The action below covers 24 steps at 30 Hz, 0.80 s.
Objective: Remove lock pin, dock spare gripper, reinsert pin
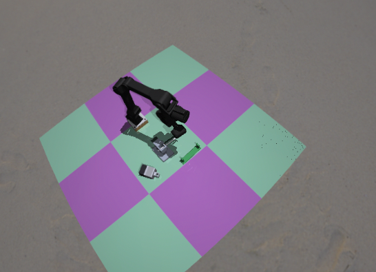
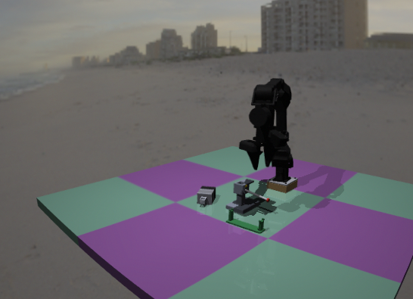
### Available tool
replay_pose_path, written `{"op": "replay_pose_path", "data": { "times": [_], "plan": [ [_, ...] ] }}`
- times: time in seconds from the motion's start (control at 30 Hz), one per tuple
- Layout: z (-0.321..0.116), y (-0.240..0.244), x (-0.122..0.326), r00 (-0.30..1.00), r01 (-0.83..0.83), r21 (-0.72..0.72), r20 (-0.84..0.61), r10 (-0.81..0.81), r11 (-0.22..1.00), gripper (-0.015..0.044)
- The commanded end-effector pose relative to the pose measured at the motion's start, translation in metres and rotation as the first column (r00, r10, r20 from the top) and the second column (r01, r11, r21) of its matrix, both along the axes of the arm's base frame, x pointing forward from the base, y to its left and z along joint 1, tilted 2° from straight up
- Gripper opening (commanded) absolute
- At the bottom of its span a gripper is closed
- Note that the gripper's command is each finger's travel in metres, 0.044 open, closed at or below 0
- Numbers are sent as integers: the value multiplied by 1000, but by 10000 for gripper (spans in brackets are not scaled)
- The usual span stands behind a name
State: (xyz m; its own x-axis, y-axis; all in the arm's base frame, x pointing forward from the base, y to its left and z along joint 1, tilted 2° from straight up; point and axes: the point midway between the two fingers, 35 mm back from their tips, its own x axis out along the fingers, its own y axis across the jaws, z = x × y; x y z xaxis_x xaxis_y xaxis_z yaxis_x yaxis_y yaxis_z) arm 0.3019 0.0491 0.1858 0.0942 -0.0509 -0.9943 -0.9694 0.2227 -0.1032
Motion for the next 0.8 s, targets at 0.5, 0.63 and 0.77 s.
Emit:
{"op": "replay_pose_path", "data": {
  "times": [0.5, 0.63, 0.77],
  "plan": [
    [-79, 6, -5, 993, -103, 24, -51, 104, 994, 300],
    [-83, 6, -5, 993, -103, 24, -51, 104, 994, 300],
    [-89, 6, -4, 993, -103, 24, -51, 104, 994, 300]
  ]
}}
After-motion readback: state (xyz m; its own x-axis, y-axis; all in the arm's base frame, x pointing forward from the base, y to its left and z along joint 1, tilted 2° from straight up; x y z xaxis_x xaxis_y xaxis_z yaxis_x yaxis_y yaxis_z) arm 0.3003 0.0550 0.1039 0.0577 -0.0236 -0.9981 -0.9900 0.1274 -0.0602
